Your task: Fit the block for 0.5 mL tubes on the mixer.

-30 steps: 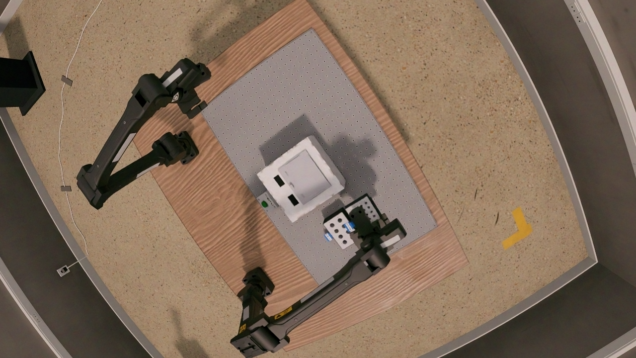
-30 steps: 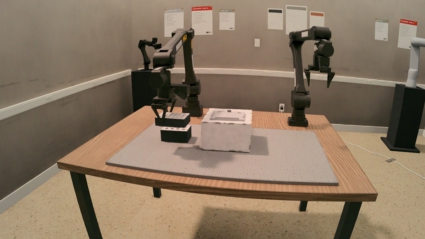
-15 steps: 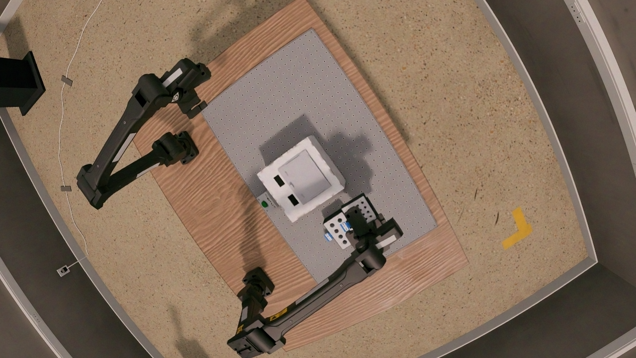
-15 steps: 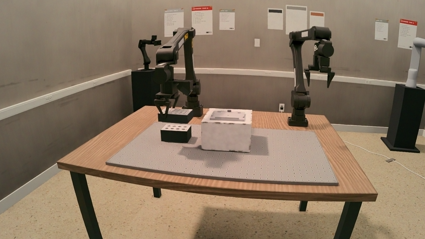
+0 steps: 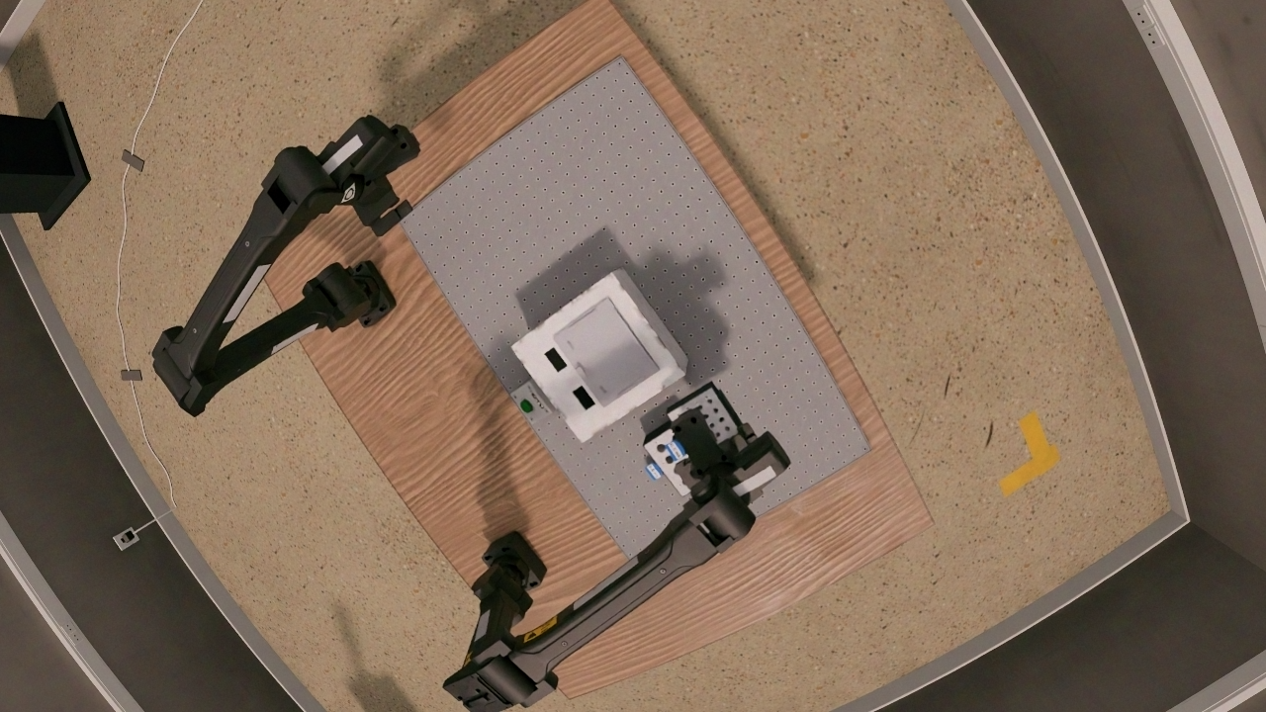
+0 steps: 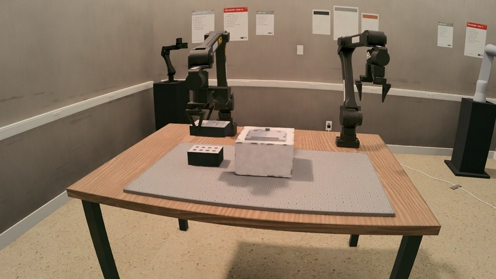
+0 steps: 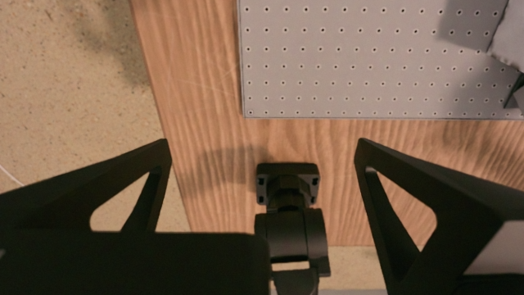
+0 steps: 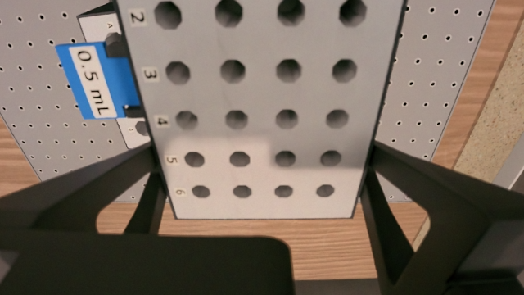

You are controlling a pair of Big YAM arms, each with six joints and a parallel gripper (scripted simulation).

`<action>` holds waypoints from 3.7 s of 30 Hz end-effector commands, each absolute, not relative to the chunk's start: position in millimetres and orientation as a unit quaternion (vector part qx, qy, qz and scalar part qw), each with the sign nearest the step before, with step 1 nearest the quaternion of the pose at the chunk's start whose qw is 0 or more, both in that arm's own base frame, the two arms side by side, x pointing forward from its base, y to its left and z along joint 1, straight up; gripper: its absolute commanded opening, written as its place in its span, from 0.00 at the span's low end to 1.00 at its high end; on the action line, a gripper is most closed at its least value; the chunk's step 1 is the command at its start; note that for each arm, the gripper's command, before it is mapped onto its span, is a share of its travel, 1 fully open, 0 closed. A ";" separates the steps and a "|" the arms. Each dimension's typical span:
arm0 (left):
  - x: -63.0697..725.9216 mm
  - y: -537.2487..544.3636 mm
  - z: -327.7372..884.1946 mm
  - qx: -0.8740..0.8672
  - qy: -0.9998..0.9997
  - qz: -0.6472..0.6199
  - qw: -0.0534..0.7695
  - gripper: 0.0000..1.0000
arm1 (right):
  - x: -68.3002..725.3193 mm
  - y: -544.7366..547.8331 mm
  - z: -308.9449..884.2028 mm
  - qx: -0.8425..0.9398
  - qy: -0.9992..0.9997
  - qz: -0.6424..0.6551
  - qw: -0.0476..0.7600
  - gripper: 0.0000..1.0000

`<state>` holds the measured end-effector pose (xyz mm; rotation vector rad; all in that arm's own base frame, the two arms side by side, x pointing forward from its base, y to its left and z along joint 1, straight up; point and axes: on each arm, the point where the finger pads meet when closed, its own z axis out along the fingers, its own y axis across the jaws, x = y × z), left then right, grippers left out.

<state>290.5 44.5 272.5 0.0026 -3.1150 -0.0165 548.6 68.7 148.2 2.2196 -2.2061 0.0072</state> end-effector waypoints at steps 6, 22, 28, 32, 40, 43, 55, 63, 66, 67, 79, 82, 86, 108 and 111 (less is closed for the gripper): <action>297.2 45.2 283.6 0.001 -1.000 -0.008 -0.010 1.00 | 552.2 74.0 218.1 0.705 -0.707 0.037 -0.042 0.00; 291.4 44.2 274.0 0.001 -1.000 -0.006 0.002 1.00 | 552.9 94.0 209.7 0.730 -0.682 0.037 -0.042 0.00; 295.1 44.7 280.8 0.001 -1.000 -0.007 -0.007 1.00 | 536.6 117.5 203.0 0.725 -0.687 0.030 -0.038 0.00; 298.4 45.2 287.1 0.001 -1.000 -0.008 -0.015 1.00 | 534.0 122.8 212.1 0.719 -0.693 0.033 -0.045 0.00; 301.9 45.6 294.2 0.001 -1.000 -0.010 -0.023 1.00 | 532.7 125.1 219.6 0.709 -0.702 0.037 -0.054 0.00; 302.4 45.7 295.5 0.001 -1.000 -0.010 -0.025 1.00 | 524.3 142.8 210.5 0.715 -0.697 0.029 -0.048 0.00; 303.6 45.7 298.7 0.001 -1.000 -0.011 -0.029 1.00 | 519.6 164.1 210.1 0.714 -0.698 0.030 -0.048 0.00; 296.6 44.7 286.1 0.001 -1.000 -0.008 -0.012 1.00 | 515.8 189.1 224.1 0.714 -0.697 0.036 -0.064 0.00; 294.0 44.3 281.5 0.001 -1.000 -0.008 -0.006 1.00 | 505.9 204.8 221.3 0.719 -0.692 0.032 -0.062 0.00; 293.1 44.1 280.0 0.001 -1.000 -0.007 -0.004 1.00 | 502.7 208.9 219.9 0.720 -0.691 0.031 -0.061 0.00; 289.9 43.6 275.3 0.001 -1.000 -0.007 0.002 1.00 | 489.1 210.3 212.2 0.709 -0.703 0.022 -0.044 0.00; 292.6 43.9 280.3 0.001 -1.000 -0.008 -0.004 1.00 | 487.5 230.7 219.7 0.714 -0.697 0.023 -0.059 0.00; 295.9 44.4 286.5 0.001 -1.000 -0.009 -0.012 1.00 | 484.9 253.2 221.9 0.719 -0.691 0.024 -0.066 0.00; 302.1 45.1 299.7 0.001 -1.000 -0.011 -0.028 1.00 | 489.0 276.5 207.0 0.716 -0.695 0.020 -0.053 0.00; 301.9 45.0 299.8 0.001 -1.000 -0.011 -0.028 1.00 | 493.4 271.5 215.3 0.716 -0.695 0.024 -0.063 0.00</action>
